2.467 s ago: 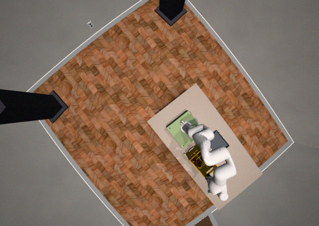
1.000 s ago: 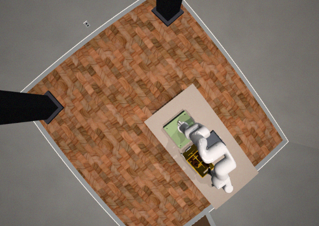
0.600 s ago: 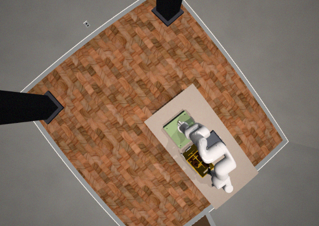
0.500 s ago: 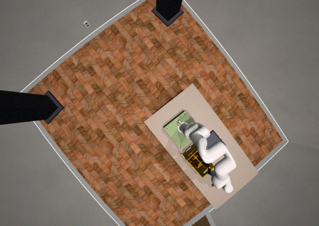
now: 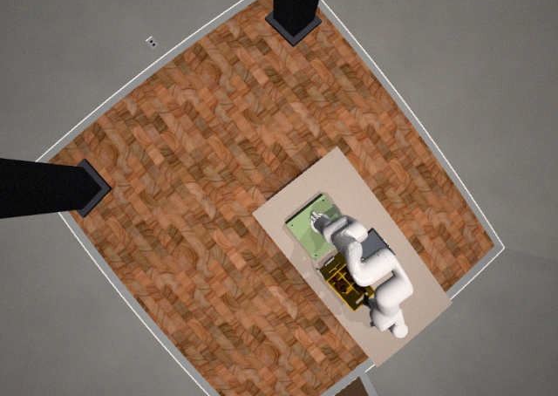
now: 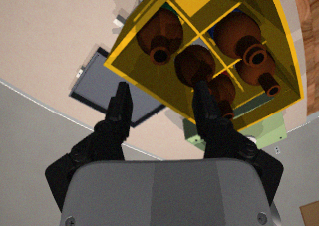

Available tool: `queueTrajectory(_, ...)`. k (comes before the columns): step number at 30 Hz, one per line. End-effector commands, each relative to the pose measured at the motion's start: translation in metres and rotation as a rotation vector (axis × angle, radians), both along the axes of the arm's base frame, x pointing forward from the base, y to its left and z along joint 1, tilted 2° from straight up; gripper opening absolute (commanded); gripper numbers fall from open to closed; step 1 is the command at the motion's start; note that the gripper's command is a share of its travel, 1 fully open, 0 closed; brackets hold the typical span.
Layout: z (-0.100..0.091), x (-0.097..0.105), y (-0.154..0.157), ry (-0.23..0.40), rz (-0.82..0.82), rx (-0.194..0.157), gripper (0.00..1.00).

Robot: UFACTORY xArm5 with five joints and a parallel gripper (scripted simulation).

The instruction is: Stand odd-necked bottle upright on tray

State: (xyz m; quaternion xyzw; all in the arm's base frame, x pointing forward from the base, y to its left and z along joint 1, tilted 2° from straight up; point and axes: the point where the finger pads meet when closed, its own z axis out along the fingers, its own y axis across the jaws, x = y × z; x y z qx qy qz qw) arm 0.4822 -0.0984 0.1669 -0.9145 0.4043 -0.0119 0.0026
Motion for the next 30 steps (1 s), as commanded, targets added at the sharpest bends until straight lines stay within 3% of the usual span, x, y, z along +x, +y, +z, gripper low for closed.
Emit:
queueTrajectory(1, 0.002, 0.001, 0.000, -0.004, 0.000, -0.001, 0.65)
queueTrajectory(30, -0.019, 0.002, 0.000, -0.004, 0.000, -0.001, 0.65)
